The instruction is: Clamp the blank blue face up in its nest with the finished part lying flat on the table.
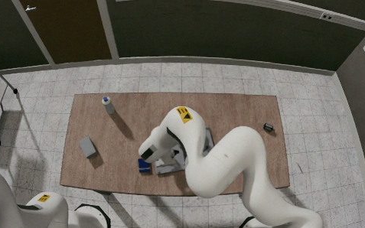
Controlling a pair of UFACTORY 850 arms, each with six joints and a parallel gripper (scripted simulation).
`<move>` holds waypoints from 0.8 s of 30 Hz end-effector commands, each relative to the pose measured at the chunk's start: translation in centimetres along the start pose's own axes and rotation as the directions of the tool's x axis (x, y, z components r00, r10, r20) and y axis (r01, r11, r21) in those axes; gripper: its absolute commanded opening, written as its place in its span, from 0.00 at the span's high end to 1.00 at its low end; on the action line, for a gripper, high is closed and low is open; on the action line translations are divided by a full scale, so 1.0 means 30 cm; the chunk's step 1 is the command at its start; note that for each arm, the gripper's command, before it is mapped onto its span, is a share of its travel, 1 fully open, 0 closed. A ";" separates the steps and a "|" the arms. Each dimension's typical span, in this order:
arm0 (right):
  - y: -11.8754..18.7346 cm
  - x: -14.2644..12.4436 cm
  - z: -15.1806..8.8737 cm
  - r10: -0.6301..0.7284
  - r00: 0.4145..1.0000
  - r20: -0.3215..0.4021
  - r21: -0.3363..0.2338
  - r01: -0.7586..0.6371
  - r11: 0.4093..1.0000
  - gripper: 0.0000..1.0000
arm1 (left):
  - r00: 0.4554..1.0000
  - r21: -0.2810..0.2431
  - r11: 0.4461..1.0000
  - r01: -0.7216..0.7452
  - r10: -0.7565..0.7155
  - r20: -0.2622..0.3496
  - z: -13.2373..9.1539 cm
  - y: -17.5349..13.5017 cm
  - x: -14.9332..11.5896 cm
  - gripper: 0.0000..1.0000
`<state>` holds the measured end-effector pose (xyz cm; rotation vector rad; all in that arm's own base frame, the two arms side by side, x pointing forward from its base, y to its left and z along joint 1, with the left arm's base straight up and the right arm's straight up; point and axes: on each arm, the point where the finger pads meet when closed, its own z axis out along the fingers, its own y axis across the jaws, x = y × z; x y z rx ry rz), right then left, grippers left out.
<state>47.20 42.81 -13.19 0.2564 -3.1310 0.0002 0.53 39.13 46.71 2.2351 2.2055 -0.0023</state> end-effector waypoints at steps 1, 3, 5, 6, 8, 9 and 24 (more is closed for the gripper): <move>0.002 -0.004 0.009 0.000 1.000 0.002 -0.001 0.000 1.000 1.00 | 1.000 0.000 1.000 0.000 0.000 -0.002 -0.003 0.000 0.001 0.00; 0.002 -0.004 0.017 0.000 1.000 0.002 -0.001 0.000 1.000 1.00 | 1.000 0.000 1.000 0.000 0.000 -0.002 -0.003 0.000 0.001 0.00; 0.002 -0.005 0.025 0.000 1.000 0.002 -0.001 0.000 1.000 1.00 | 1.000 0.000 1.000 0.000 0.000 -0.002 -0.003 0.000 0.001 0.00; 0.002 -0.005 0.025 0.000 1.000 0.002 -0.001 0.000 1.000 1.00 | 1.000 0.000 1.000 0.000 0.000 -0.002 -0.003 0.000 0.001 0.00; 0.002 -0.005 0.029 0.000 1.000 0.002 -0.001 0.000 1.000 1.00 | 1.000 0.000 1.000 0.000 0.000 -0.002 -0.003 0.000 0.001 0.00; 0.002 -0.006 0.033 0.000 1.000 0.002 -0.001 0.000 1.000 1.00 | 1.000 0.000 1.000 0.000 0.000 -0.002 -0.003 0.000 0.001 0.00; 0.002 -0.008 0.075 0.000 1.000 0.002 -0.001 0.000 1.000 1.00 | 1.000 0.000 1.000 0.000 0.000 -0.002 -0.003 0.000 0.001 0.00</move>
